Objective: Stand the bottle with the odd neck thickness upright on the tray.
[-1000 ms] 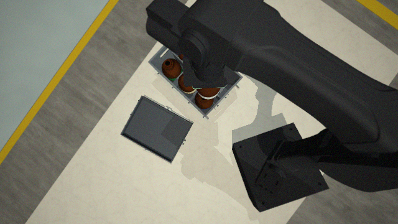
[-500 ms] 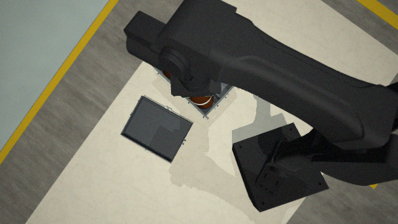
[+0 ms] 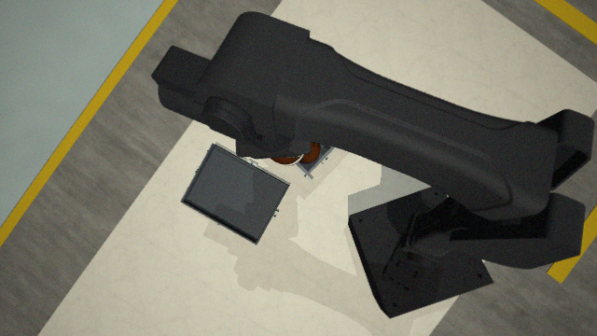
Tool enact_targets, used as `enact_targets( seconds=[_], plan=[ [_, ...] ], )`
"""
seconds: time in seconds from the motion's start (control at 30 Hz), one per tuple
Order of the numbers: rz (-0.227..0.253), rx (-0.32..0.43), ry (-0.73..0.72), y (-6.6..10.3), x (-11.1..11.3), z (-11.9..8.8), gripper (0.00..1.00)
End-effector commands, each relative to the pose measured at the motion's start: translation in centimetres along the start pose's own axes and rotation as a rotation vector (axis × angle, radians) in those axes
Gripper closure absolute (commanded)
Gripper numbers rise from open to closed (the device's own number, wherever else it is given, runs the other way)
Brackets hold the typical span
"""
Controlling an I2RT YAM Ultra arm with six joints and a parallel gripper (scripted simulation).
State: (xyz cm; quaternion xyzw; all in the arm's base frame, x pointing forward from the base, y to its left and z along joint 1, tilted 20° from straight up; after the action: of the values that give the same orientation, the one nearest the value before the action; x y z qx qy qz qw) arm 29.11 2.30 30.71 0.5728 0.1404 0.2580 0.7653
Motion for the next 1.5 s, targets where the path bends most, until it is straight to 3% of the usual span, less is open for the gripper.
enact_targets(
  seconds=[0.0,0.07,0.13,0.2,0.3,0.4,0.63,0.73,0.83,1.2,1.3,1.47],
  plan=[
    [0.053,-0.044,-0.027,1.9,0.5,0.1,1.00],
    [0.073,-0.052,-0.033,2.5,0.4,0.0,1.00],
    [0.041,-0.039,-0.023,1.4,1.4,-0.3,1.00],
    [0.041,-0.039,-0.023,1.4,1.8,-0.6,1.00],
    [0.071,-0.049,-0.031,2.2,1.9,-0.9,1.00],
    [0.053,-0.042,-0.025,1.6,2.8,-1.4,1.00],
    [0.084,-0.051,-0.033,2.4,3.1,-1.8,1.00],
    [0.057,-0.043,-0.024,1.5,4.0,-2.2,1.00],
    [0.083,-0.050,-0.031,2.3,4.0,-2.4,1.00],
    [0.095,-0.052,-0.033,2.5,4.7,-2.9,1.00],
    [0.073,-0.046,-0.026,1.7,5.3,-3.2,1.00],
    [0.091,-0.050,-0.031,2.3,5.2,-3.3,1.00]
  ],
)
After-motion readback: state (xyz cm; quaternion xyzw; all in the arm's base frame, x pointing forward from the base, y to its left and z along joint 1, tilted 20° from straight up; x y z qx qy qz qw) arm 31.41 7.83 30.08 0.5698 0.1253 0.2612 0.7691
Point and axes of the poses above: the point where the finger pads meet when closed, its own y axis back along the fingers, its own x axis across the jaws, z = x × y, the point moved 6 cm from there along y, back along the fingers, and after that the axes turned 1 degree about -y, right-handed, at the moved point
